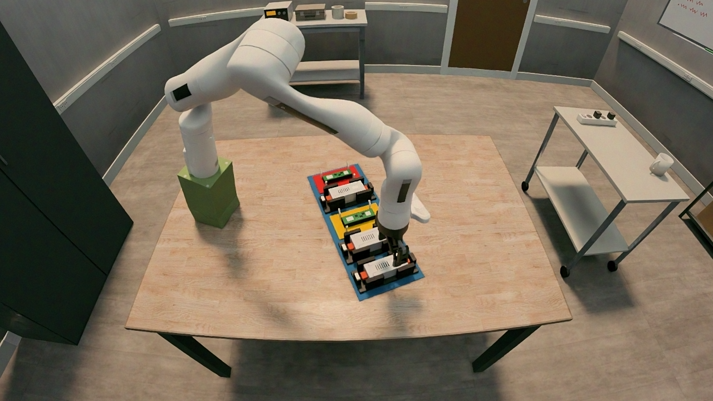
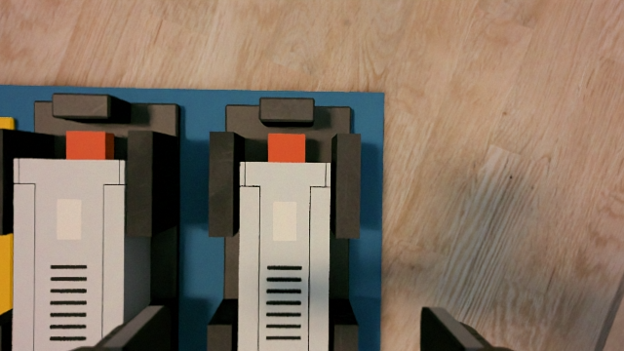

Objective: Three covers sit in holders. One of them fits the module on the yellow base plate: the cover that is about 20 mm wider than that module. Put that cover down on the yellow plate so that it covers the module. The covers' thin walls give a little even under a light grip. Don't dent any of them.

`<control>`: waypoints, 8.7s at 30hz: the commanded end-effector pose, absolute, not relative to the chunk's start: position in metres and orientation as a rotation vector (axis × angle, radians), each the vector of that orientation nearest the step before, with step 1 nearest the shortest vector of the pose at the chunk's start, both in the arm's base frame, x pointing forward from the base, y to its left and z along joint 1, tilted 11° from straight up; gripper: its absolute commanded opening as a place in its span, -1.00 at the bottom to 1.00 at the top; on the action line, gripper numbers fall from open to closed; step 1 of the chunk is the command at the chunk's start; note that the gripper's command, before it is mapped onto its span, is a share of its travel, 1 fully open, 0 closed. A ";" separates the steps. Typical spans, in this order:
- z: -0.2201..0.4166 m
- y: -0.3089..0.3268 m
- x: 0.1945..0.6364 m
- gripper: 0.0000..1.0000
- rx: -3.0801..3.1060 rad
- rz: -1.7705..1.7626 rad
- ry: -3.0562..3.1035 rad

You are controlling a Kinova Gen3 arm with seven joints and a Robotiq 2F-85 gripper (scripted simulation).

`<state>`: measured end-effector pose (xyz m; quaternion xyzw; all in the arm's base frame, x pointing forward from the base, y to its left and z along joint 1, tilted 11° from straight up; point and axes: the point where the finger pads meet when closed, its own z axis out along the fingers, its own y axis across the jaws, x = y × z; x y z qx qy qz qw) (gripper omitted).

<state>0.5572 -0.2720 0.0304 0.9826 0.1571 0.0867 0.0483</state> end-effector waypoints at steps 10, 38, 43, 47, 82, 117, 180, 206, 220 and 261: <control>0.031 -0.270 0.557 1.00 2.994 0.267 0.478; 0.025 -0.266 0.557 1.00 2.994 0.267 0.478; 0.015 -0.267 0.559 1.00 2.994 0.267 0.478; 0.007 -0.267 0.560 1.00 2.994 0.267 0.478; -0.024 -0.269 0.566 1.00 2.994 0.267 0.478; -0.044 -0.271 0.570 1.00 2.994 0.267 0.478; -0.063 -0.272 0.574 0.39 2.994 0.267 0.478; -0.063 -0.272 0.574 -1.00 2.994 0.267 0.478; -0.063 -0.272 0.574 -1.00 2.994 0.267 0.478; -0.063 -0.272 0.574 1.00 2.994 0.267 0.478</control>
